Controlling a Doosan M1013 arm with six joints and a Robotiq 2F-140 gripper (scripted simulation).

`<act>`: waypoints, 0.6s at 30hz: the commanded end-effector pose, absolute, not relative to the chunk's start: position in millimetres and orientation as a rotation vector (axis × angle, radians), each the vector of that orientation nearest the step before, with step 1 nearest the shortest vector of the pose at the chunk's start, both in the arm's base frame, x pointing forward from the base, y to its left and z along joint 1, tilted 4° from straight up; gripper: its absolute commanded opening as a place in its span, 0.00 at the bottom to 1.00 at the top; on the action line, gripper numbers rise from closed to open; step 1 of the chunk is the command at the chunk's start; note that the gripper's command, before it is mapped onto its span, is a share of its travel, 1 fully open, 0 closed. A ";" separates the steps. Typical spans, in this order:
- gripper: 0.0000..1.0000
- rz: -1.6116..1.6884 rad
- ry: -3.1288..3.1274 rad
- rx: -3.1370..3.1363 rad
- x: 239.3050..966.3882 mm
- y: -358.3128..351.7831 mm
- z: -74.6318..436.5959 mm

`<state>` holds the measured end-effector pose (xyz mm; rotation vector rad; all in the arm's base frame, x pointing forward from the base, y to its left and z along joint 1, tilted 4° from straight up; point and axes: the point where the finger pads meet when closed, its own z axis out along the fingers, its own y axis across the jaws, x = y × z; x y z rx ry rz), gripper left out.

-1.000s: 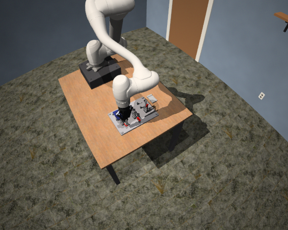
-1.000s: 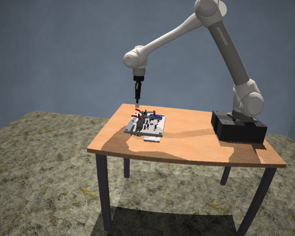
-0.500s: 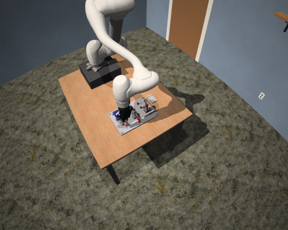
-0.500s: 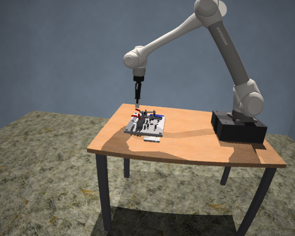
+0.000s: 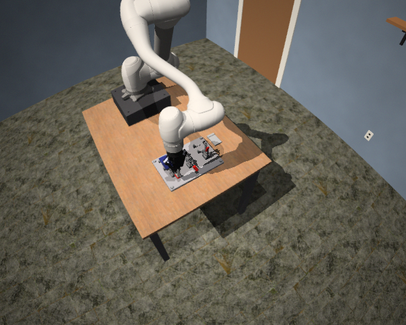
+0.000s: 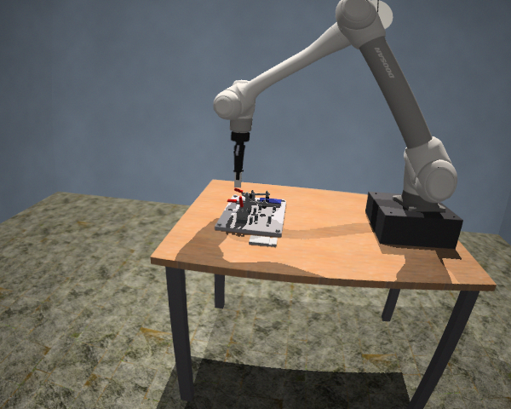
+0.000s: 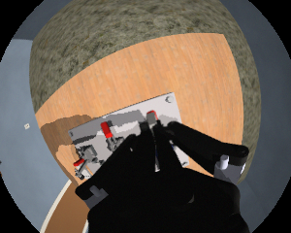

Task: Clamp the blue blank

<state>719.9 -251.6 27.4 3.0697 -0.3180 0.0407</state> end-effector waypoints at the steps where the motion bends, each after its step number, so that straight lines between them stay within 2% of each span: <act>1: 0.00 0.041 -0.318 3.070 719.9 -251.6 27.6; 18: 0.00 0.041 -0.318 3.070 719.9 -251.7 25.6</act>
